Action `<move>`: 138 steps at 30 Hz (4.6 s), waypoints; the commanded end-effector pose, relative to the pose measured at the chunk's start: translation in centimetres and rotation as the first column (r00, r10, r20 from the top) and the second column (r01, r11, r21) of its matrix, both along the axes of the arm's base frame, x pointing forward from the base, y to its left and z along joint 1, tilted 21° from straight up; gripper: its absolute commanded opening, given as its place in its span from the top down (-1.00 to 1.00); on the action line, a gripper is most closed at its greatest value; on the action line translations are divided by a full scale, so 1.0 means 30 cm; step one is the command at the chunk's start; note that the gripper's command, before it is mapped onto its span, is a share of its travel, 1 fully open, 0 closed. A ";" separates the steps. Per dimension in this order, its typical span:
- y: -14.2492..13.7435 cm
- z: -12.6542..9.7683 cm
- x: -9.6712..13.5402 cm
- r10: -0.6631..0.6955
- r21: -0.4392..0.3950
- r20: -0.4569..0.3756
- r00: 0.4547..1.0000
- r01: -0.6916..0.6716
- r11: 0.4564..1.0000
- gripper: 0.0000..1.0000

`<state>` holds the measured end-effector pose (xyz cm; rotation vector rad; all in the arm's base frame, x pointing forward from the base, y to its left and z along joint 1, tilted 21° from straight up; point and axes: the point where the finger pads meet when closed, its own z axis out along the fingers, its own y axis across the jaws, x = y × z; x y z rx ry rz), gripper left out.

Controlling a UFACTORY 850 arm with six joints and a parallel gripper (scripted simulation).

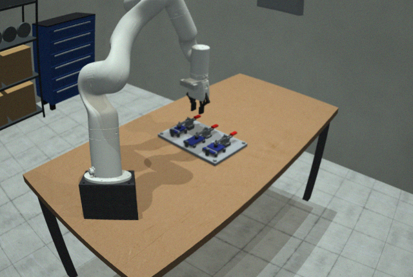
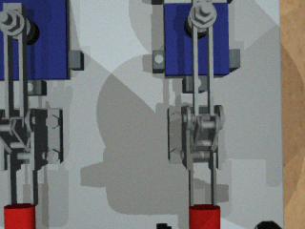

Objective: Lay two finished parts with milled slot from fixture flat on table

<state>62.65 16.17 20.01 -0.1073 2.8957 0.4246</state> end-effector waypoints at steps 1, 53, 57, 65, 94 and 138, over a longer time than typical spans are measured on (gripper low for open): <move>0.008 -0.020 0.009 0.000 0.001 0.003 1.000 0.000 1.000 0.03; 0.044 -0.134 0.037 0.000 0.001 0.003 1.000 0.000 1.000 0.03; 0.044 -0.134 0.037 0.000 0.001 0.003 1.000 0.000 1.000 0.03; 0.044 -0.134 0.037 0.000 0.001 0.003 1.000 0.000 1.000 1.00; 0.044 -0.133 0.037 0.000 0.001 0.003 1.000 0.000 1.000 1.00; 0.034 -0.107 0.017 0.000 0.001 0.003 1.000 0.000 1.000 1.00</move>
